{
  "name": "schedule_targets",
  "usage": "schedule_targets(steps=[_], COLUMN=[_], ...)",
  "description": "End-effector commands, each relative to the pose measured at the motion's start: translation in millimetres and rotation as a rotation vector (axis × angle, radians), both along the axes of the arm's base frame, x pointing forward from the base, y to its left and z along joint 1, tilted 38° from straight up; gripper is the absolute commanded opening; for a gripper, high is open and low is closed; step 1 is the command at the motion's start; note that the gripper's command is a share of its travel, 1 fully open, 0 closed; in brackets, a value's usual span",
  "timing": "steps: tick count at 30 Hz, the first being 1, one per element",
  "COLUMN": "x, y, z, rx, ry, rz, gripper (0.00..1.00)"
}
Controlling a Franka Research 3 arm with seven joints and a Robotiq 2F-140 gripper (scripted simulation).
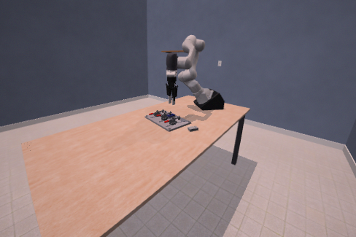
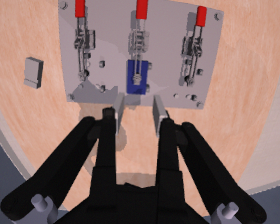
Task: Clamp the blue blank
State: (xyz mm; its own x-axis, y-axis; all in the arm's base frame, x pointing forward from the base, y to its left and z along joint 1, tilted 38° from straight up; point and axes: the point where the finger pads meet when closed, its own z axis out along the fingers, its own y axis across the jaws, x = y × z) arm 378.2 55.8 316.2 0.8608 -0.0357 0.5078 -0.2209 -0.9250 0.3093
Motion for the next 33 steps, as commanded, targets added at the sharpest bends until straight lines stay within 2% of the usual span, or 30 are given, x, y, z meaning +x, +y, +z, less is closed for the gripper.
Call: schedule_targets(steps=[1, 5, 10, 16, 18, 22, 25, 33], x=[12.7, 16.1, 25.2, 70.9, 70.9, 103.4, 117.9, 123.4], y=[1, -2, -2, -3, -3, -4, -4, -5], z=[-0.8, -6.4, -0.6, 28.4, 28.4, 48.9, 58.0, 59.2], rx=[0.002, 0.002, 0.002, 0.002, 0.002, 0.002, 0.002, 0.002], ry=[-0.032, -0.032, -0.032, -0.032, -0.032, -0.032, -0.032, -0.032], rz=[0.018, 0.018, 0.018, 0.018, 0.018, 0.018, 0.018, 0.018], gripper=[0.28, 0.28, 0.28, 0.28, 0.28, 0.28, 0.28, 0.28])
